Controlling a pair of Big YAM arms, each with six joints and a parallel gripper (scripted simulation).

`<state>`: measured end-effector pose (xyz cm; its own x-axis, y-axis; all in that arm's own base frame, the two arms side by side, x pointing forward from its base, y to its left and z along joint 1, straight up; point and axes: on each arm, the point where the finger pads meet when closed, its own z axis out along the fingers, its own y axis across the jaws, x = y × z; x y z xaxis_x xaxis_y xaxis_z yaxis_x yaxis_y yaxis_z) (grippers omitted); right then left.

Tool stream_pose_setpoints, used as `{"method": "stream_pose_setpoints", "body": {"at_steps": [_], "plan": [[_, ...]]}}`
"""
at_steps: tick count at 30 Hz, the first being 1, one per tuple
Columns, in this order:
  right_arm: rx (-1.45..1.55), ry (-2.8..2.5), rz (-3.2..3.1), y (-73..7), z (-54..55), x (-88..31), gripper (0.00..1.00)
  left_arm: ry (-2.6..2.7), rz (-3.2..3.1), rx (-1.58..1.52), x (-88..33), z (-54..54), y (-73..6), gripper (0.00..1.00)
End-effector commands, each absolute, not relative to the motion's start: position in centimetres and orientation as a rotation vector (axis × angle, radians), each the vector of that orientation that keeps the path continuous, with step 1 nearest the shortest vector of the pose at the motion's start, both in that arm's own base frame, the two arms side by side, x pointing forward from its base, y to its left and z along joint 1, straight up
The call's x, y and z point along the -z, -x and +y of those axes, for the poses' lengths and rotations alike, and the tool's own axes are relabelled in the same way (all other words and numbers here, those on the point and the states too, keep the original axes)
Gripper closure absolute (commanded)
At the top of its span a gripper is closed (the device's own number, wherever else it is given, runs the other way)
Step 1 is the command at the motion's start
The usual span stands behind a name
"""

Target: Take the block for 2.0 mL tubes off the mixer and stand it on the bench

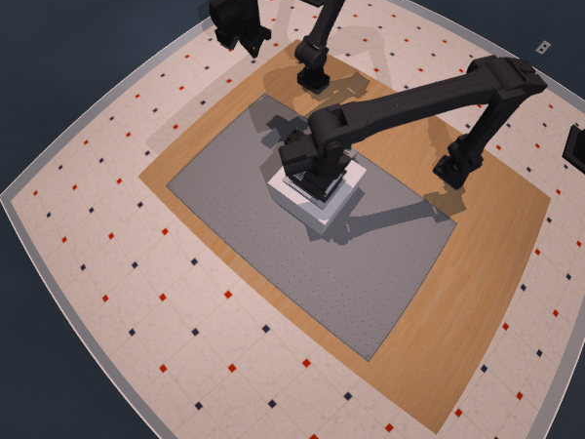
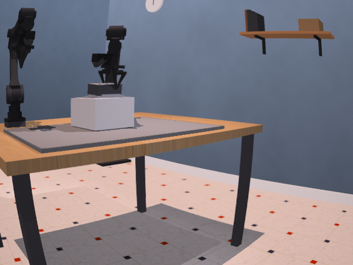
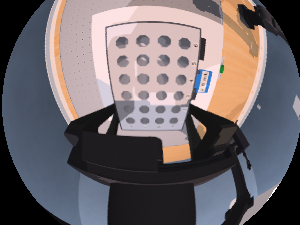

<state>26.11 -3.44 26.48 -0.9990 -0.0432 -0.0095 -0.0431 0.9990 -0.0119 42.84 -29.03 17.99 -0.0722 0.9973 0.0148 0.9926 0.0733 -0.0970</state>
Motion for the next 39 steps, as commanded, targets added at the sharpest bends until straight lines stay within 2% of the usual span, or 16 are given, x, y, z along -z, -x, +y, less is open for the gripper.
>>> {"method": "stream_pose_setpoints", "body": {"at_steps": [1,39], "plan": [[0.015,0.075,3.141,-25.9,-3.5,-26.4,1.00,2.199,-2.332,-0.074,-23.7,-30.4,-44.6,1.00],[0.024,0.077,3.104,-26.7,-3.6,-28.0,1.00,2.210,-2.338,-0.072,-24.2,-30.6,-44.7,1.00]]}}
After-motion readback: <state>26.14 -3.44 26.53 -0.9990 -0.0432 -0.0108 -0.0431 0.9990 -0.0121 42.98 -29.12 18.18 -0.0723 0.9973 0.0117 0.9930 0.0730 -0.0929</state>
